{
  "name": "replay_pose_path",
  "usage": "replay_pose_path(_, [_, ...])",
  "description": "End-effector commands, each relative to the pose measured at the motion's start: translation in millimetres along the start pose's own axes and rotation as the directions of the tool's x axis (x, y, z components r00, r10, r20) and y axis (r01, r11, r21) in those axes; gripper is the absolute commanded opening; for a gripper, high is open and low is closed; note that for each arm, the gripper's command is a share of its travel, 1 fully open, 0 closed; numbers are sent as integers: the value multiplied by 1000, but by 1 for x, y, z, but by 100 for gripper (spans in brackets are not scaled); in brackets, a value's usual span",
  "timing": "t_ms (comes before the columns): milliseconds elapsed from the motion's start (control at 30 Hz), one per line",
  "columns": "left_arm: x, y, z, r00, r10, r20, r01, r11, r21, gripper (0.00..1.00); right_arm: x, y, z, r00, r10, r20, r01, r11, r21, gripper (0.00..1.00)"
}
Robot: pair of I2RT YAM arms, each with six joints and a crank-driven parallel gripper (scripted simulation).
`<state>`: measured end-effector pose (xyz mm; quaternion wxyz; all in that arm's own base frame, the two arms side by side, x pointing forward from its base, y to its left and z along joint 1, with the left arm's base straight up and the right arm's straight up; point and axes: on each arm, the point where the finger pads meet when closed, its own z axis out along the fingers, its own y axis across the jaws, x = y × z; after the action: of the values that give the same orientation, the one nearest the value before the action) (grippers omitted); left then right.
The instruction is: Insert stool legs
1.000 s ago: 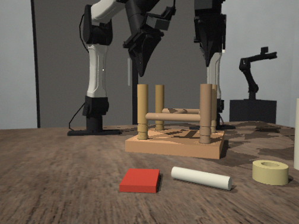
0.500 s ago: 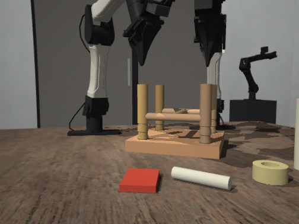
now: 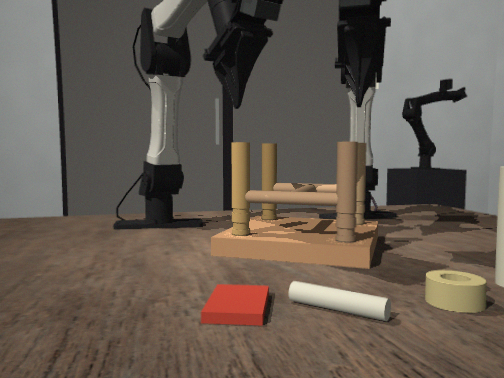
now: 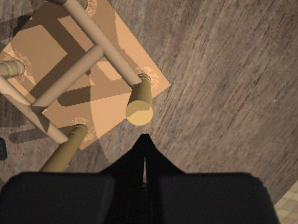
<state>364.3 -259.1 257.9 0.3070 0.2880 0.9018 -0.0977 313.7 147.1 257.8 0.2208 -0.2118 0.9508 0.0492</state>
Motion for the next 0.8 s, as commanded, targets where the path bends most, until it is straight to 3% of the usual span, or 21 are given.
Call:
replay_pose_path(0, [-7,6,-2,999,-14,48,14,1000,-8,0,-7,-3,-1,999,11,52,-11,1000,5,0])
replay_pose_path(467, [-31,89,-42,927,-105,361,155,981,-113,0,-53,-53,-12,902,92,421,-126,991,53,0])
replay_pose_path(533, [-31,89,-42,927,-105,361,155,981,-113,0,-53,-53,-12,902,92,421,-126,991,53,0])
replay_pose_path(767, [-26,133,-72,854,-115,506,234,956,-177,0,-64,-84,-28,803,103,587,-188,978,86,0])
